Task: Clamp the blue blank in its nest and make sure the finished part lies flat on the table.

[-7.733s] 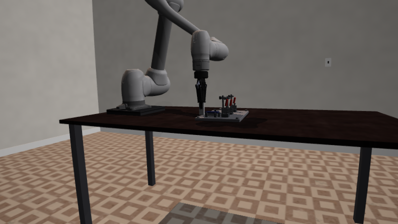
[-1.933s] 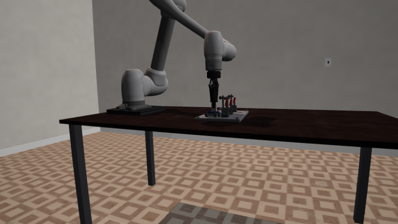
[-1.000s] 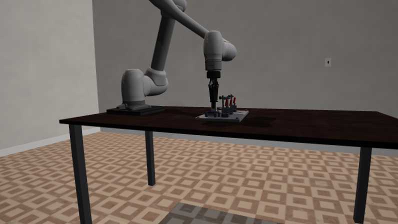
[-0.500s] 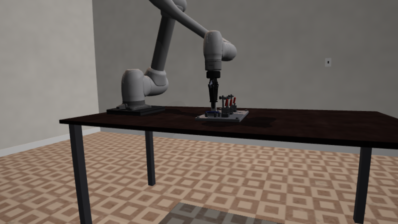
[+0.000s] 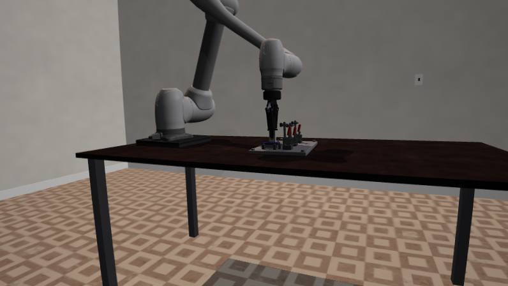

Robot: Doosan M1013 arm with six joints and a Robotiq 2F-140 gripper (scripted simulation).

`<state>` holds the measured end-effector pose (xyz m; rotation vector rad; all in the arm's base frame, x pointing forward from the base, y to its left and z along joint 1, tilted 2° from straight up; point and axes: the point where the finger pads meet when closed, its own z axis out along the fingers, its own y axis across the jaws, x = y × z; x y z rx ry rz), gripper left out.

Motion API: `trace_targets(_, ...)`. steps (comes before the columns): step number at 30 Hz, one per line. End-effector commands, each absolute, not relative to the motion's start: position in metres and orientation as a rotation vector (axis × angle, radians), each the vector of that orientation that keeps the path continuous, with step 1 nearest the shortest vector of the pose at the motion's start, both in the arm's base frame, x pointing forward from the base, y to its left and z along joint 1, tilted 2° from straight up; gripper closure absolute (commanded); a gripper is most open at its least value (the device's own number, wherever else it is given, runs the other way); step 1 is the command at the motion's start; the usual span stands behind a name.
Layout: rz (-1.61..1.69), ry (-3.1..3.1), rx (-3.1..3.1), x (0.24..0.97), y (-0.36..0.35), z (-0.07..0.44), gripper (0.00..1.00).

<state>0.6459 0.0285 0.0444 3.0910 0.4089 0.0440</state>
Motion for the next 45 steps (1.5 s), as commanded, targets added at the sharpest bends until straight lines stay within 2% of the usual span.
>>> trace_targets(1,0.044,0.409,3.091,0.6459,0.0285,0.0445,1.00)
trace_targets(45,0.044,0.409,3.091,0.6469,0.0247,0.0446,1.00)
